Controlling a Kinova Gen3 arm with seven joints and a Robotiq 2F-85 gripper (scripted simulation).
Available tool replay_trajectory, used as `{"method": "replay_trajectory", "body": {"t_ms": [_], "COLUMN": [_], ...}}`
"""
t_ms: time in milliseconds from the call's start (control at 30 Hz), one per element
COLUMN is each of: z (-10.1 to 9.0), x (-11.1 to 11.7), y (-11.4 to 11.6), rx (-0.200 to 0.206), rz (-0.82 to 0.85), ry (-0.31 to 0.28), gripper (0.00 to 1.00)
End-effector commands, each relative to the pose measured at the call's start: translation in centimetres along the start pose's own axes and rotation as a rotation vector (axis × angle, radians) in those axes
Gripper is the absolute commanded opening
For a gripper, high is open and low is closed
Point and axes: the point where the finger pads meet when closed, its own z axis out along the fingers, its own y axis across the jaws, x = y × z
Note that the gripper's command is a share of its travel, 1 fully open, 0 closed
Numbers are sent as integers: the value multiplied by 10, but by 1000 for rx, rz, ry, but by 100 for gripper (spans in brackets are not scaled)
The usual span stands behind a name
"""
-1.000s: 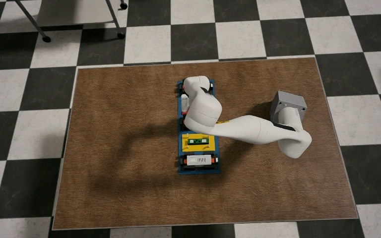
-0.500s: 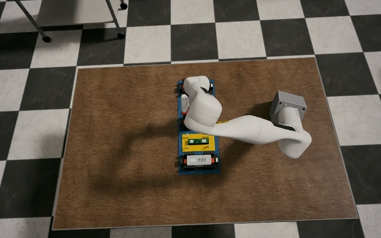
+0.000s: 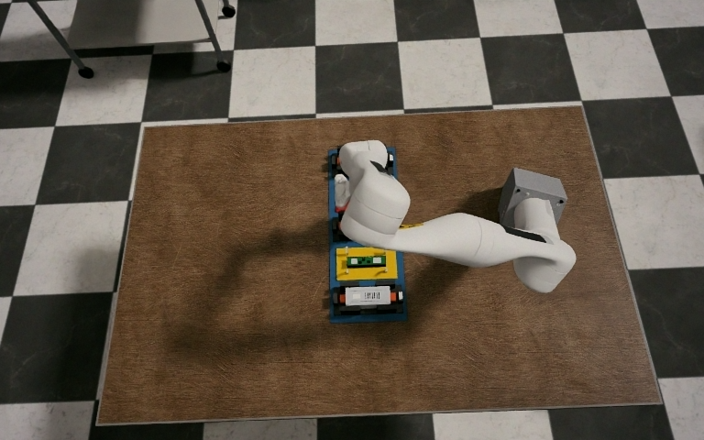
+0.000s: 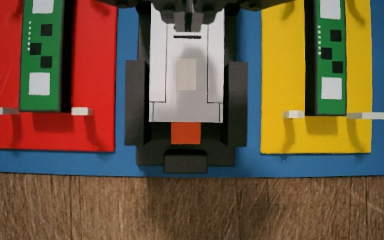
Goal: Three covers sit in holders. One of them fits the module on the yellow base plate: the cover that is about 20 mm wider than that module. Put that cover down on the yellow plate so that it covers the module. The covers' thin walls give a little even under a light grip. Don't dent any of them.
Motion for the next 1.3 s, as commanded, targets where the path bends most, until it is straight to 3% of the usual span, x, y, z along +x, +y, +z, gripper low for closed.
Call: {"method": "replay_trajectory", "body": {"t_ms": [0,1267], "z": [-1,5], "x": [0,0], "y": [0,1], "rx": [-1,-1], "rz": [0,0], "ry": [1,1], "gripper": [100,100]}}
